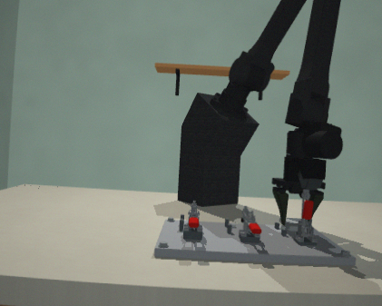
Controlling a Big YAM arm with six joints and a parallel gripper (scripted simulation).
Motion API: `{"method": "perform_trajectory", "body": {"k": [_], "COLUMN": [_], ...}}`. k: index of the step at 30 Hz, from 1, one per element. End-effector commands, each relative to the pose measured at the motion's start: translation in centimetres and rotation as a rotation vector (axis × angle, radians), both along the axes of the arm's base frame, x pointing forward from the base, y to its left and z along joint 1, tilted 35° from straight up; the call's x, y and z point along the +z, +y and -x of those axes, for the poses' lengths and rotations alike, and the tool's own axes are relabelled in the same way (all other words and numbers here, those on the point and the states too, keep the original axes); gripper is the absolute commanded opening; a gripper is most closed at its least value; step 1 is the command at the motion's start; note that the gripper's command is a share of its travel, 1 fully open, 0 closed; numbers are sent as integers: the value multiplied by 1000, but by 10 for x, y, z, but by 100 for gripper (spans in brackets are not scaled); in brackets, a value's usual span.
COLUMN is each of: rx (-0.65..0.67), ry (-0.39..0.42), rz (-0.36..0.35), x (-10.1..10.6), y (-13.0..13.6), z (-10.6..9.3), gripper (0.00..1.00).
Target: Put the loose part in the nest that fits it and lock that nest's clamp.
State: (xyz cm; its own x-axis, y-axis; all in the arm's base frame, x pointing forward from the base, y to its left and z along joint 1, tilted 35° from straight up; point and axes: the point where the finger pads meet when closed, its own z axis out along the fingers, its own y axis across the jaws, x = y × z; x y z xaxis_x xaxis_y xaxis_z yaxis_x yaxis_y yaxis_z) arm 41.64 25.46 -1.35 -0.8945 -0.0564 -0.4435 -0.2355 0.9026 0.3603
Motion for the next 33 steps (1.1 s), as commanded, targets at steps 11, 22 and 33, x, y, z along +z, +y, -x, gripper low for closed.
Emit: {"method": "perform_trajectory", "body": {"k": [11, 22, 33], "rx": [5, 5, 5], "ry": [-9, -9, -9], "rz": [-4, -4, -4], "x": [-1, -1, -1], "y": [5, 5, 5], "z": [2, 2, 2], "gripper": [0, 0, 0]}}
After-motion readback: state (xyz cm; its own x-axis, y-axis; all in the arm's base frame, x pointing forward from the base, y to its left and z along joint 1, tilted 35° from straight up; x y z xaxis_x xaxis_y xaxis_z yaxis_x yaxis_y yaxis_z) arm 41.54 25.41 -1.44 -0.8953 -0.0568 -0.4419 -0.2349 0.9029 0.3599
